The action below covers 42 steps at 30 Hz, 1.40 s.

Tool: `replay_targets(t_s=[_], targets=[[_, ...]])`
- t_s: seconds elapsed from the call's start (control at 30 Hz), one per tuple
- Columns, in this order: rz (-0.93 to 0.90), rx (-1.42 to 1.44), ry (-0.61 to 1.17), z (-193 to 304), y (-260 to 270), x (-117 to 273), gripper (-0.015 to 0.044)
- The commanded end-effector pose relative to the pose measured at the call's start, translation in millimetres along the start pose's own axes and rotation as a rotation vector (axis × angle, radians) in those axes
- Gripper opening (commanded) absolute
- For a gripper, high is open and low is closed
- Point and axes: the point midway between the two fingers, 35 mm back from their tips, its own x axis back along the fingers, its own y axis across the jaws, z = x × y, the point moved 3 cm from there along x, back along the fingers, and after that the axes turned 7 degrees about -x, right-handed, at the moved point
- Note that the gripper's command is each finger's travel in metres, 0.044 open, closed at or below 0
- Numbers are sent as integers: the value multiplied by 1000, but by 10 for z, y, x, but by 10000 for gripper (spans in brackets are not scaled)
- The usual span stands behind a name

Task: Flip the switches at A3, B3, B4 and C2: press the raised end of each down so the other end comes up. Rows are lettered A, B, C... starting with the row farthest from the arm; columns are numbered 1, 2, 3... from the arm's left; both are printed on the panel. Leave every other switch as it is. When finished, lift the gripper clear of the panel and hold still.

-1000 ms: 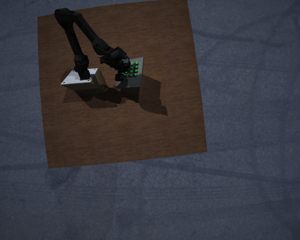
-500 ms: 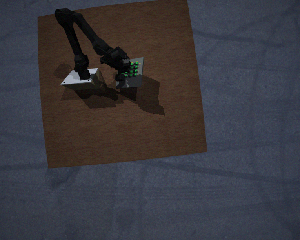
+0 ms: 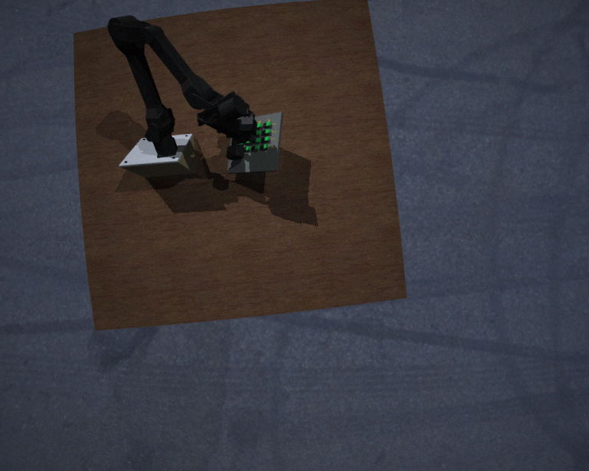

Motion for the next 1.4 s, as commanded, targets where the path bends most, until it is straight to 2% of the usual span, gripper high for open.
replay_targets(t_s=[0.0,0.33,0.5,0.57,0.87,1.0,1.37], targets=[[2,-2,-4,-6,-3,-5,0],[1,1,0,-6,-2,6,0],[11,-1,22,-46,-13,541,0],[9,-3,24,-40,-4,630,0],[10,-1,23,-257,-250,628,0],[12,-1,45,-267,-248,305,0],[11,0,47,-262,-245,164,0]])
